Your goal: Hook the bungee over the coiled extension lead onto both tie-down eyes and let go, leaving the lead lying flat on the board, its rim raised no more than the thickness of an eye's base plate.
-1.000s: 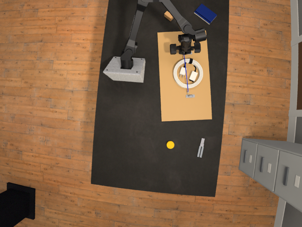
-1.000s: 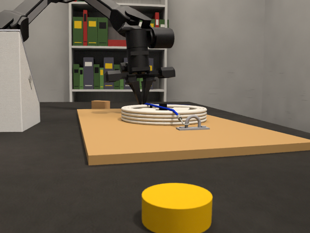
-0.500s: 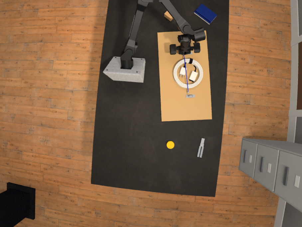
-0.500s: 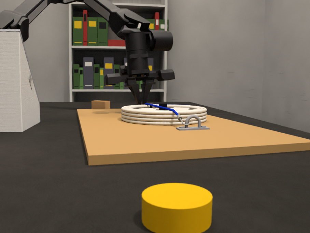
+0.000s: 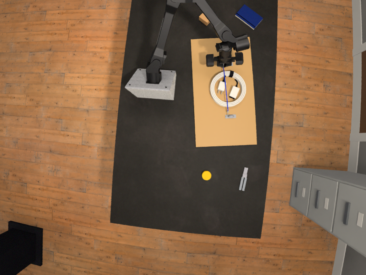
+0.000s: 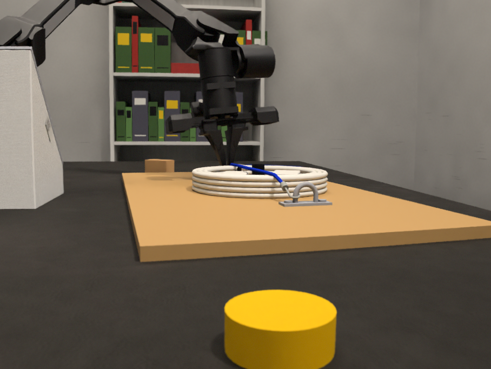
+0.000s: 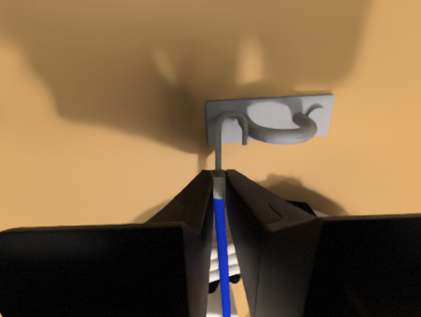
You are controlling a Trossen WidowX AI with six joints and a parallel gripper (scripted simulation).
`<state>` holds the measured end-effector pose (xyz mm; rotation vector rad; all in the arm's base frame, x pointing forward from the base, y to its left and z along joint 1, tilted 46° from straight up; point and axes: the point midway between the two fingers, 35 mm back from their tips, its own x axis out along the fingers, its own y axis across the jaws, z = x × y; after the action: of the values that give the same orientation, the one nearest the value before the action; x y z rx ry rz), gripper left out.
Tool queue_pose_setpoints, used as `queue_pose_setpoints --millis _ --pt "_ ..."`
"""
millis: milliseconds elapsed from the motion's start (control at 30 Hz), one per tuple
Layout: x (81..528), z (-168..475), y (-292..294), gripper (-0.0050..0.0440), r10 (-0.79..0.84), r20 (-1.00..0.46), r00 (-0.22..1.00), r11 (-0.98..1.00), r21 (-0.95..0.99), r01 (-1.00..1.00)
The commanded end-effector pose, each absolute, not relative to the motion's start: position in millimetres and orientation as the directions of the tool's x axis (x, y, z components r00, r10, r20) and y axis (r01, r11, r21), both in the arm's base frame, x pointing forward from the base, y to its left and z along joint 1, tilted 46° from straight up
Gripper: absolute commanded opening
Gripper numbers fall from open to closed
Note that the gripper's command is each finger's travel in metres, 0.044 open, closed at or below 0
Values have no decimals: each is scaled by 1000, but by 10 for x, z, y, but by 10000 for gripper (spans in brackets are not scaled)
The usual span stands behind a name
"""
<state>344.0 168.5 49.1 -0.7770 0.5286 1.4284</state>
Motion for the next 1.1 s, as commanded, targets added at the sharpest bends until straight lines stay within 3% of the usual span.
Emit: queue_pose_setpoints --millis 0,1067 --pt "3421 581 1783 -50 687 -721 92 -53 -176 -983" --pt "3346 672 1948 -50 690 -718 93 -78 -202 -976"
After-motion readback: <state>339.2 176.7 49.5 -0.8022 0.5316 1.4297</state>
